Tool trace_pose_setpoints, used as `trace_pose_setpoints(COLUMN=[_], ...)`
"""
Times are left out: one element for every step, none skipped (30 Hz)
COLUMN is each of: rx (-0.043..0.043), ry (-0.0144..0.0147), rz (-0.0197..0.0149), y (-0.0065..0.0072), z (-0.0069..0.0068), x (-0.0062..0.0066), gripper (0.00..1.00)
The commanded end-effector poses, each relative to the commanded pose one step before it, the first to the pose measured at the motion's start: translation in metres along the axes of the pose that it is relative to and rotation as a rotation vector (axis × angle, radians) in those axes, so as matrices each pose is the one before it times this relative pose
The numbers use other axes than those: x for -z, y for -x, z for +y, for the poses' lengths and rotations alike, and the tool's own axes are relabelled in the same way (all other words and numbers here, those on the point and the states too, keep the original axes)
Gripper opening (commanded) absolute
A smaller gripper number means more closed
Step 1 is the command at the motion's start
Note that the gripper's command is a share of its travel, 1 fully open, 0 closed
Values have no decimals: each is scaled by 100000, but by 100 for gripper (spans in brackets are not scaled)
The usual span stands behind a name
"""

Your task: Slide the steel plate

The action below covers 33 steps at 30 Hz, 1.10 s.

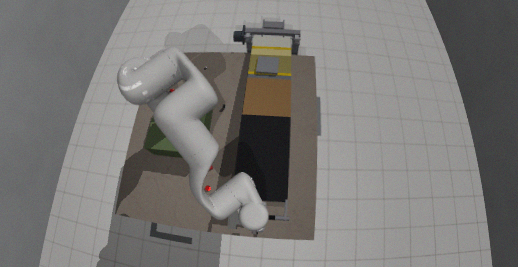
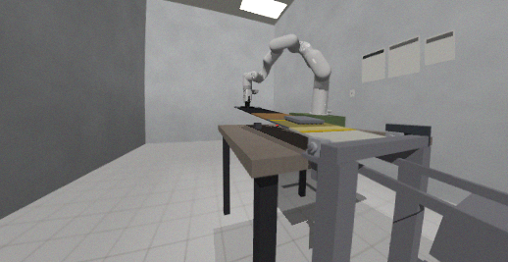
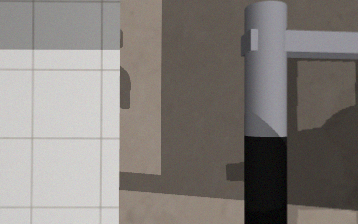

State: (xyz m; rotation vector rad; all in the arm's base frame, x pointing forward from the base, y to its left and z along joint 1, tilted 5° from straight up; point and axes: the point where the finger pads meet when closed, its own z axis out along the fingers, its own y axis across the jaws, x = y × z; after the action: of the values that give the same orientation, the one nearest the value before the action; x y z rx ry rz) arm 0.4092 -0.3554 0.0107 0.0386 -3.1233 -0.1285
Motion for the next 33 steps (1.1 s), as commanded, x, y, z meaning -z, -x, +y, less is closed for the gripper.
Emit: trace_pose_setpoints(rx=[13, 0, 0, 0, 0, 0, 0, 0, 0, 0, 0, 0, 0, 0, 0, 0, 0, 0, 0, 0, 0, 0, 0, 0, 0, 0, 0, 0, 0, 0, 0, 0, 0], ry=[-347, 0, 0, 0, 0, 0, 0, 0, 0, 0, 0, 0, 0, 0, 0, 0, 0, 0, 0, 0, 0, 0, 0, 0, 0, 0, 0, 0, 0, 0, 0, 0, 0], rz=[-358, 0, 0, 0, 0, 0, 0, 0, 0, 0, 0, 0, 0, 0, 0, 0, 0, 0, 0, 0, 0, 0, 0, 0, 0, 0, 0, 0, 0, 0, 0, 0, 0], y=[119, 0, 0, 0, 0, 0, 0, 0, 0, 0, 0, 0, 0, 0, 0, 0, 0, 0, 0, 0, 0, 0, 0, 0, 0, 0, 0, 0, 0, 0, 0, 0, 0], z=[-121, 3, 4, 4, 4, 4, 3, 3, 2, 0, 0, -30, 1, -4, -3, 2, 4, 5, 6, 6, 6, 6, 5, 4, 2, 1, 0, 0, -32, -7, -7, -6, -2], x=[102, 24, 35, 41, 42, 40, 35, 28, 19, 0, 0, -244, 10, -38, -28, 12, 30, 41, 53, 58, 58, 55, 47, 37, 25, 12, 0, 0, -252, -58, -68, -65, -28], gripper=[0, 0, 0, 0, 0, 0, 0, 0, 0, 0, 0, 0, 0, 0, 0, 0, 0, 0, 0, 0, 0, 0, 0, 0, 0, 0, 0, 0, 0, 0, 0, 0, 0])
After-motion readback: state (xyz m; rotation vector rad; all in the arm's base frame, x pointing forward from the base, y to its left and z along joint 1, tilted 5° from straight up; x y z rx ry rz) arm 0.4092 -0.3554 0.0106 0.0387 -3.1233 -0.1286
